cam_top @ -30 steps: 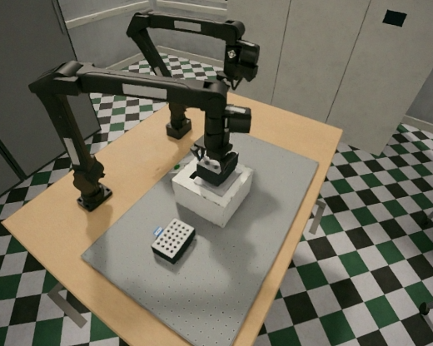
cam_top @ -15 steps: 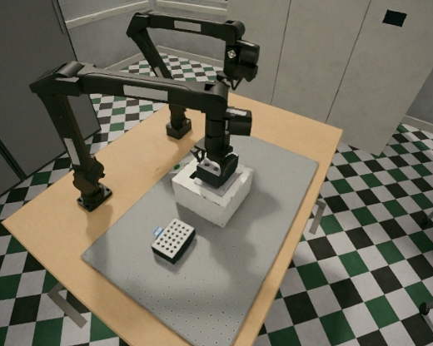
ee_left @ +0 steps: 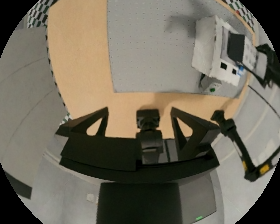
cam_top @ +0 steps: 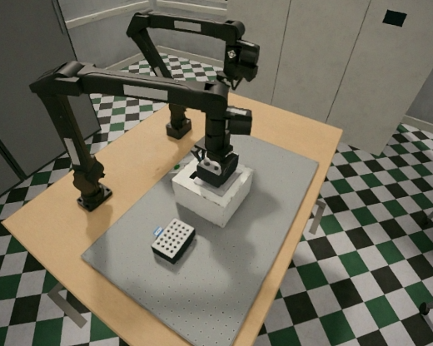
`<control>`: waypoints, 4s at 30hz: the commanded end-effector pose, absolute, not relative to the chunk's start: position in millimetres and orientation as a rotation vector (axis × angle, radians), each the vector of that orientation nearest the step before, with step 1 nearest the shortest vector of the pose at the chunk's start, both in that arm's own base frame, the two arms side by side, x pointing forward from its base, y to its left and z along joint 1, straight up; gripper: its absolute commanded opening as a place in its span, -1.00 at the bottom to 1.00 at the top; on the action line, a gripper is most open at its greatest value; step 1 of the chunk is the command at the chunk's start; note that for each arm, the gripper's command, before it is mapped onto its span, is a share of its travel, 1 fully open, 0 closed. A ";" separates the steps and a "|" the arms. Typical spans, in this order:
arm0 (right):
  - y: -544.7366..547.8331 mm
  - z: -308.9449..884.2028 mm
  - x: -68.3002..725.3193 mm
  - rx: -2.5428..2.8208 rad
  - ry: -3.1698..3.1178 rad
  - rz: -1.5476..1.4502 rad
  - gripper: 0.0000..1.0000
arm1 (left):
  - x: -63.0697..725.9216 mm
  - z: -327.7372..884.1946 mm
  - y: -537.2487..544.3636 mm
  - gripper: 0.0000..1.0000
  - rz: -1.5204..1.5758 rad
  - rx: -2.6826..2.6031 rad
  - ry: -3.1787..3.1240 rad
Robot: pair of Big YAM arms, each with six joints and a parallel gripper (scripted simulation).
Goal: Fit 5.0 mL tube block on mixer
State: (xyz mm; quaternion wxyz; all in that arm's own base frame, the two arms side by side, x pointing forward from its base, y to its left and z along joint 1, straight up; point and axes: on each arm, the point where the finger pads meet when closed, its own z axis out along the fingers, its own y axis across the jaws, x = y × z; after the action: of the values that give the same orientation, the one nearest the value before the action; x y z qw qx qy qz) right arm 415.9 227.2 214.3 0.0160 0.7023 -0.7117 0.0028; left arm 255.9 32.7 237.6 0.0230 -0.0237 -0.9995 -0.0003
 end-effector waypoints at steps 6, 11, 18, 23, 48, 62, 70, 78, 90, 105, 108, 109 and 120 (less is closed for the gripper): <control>241.6 299.5 442.4 2.321 -2.362 0.099 -1.00 | 271.4 269.6 37.0 1.00 -0.016 -0.049 -3.174; 250.5 290.7 440.6 2.330 -2.329 0.087 -1.00 | 267.4 262.5 36.5 1.00 -0.012 -0.048 -3.156; 241.8 277.0 448.0 2.290 -2.318 0.073 -1.00 | 261.0 251.8 35.8 1.00 -0.006 -0.048 -3.129; 238.7 270.8 448.3 2.277 -2.299 0.062 -1.00 | 258.2 247.2 35.5 1.00 -0.003 -0.047 -3.117; 237.5 293.1 440.5 2.281 -2.356 0.081 -1.00 | 261.4 251.5 36.3 1.00 -0.007 -0.046 -3.130; 236.0 298.3 439.0 2.288 -2.363 0.087 -1.00 | 269.2 264.1 37.6 1.00 -0.016 -0.045 -3.163; 236.3 297.8 439.0 2.289 -2.360 0.087 -1.00 | 271.1 267.2 38.0 1.00 -0.018 -0.045 -3.171; 236.5 297.3 439.0 2.289 -2.358 0.088 -1.00 | 272.5 269.3 38.3 1.00 -0.020 -0.044 -3.177; 236.6 296.7 439.0 2.290 -2.354 0.088 -1.00 | 264.2 254.8 37.4 1.00 -0.012 -0.043 -3.141; 237.0 295.7 438.9 2.292 -2.349 0.086 -1.00 | 254.0 238.3 35.9 1.00 -0.002 -0.044 -3.098; 237.0 295.7 438.9 2.292 -2.349 0.086 -1.00 | 254.1 238.5 35.9 1.00 -0.002 -0.044 -3.099; 237.0 295.6 438.9 2.292 -2.348 0.086 -1.00 | 255.6 240.7 36.2 1.00 -0.004 -0.044 -3.105; 237.6 295.0 439.3 2.294 -2.346 0.086 -1.00 | 266.4 257.3 37.7 1.00 -0.015 -0.044 -3.149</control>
State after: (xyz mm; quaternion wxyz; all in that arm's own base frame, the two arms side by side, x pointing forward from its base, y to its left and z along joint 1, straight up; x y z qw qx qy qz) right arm 415.4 226.8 215.8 0.0153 0.7026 -0.7114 0.0037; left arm 255.6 32.7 237.2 0.0236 -0.0237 -0.9994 -0.0003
